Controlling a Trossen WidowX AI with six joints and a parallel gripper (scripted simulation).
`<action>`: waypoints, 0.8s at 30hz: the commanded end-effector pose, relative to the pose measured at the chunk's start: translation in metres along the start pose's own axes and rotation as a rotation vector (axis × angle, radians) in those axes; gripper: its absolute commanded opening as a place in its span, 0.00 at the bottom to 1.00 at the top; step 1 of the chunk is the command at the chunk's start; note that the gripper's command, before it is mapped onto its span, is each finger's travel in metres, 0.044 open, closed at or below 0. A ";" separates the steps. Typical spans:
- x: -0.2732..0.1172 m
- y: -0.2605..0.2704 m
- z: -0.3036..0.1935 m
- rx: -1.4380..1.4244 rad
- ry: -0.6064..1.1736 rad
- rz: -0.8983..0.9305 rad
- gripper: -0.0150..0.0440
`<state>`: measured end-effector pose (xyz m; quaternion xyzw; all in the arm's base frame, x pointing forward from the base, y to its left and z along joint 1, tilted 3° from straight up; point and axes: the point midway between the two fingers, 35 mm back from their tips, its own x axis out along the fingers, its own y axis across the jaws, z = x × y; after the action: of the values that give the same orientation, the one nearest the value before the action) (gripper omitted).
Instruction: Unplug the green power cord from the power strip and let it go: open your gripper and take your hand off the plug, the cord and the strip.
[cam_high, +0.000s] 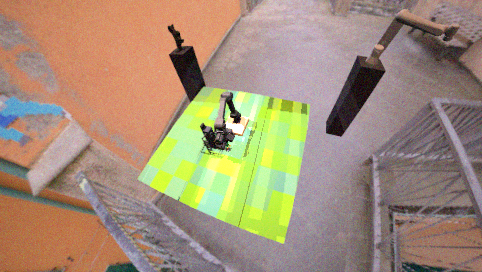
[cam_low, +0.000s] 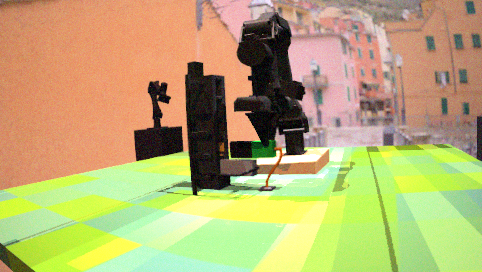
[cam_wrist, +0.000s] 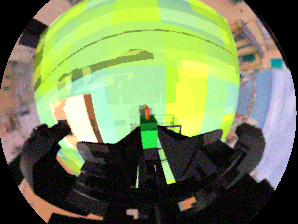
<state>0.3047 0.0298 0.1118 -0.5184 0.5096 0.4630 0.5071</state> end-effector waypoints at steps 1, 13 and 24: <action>-0.002 -0.002 -0.002 0.002 -0.019 -0.013 0.39; -0.001 -0.001 -0.007 0.001 -0.019 -0.012 0.92; -0.014 -0.001 0.051 0.001 -0.023 -0.012 1.00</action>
<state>0.3051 0.0731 0.1197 -0.5184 0.4982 0.4697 0.5122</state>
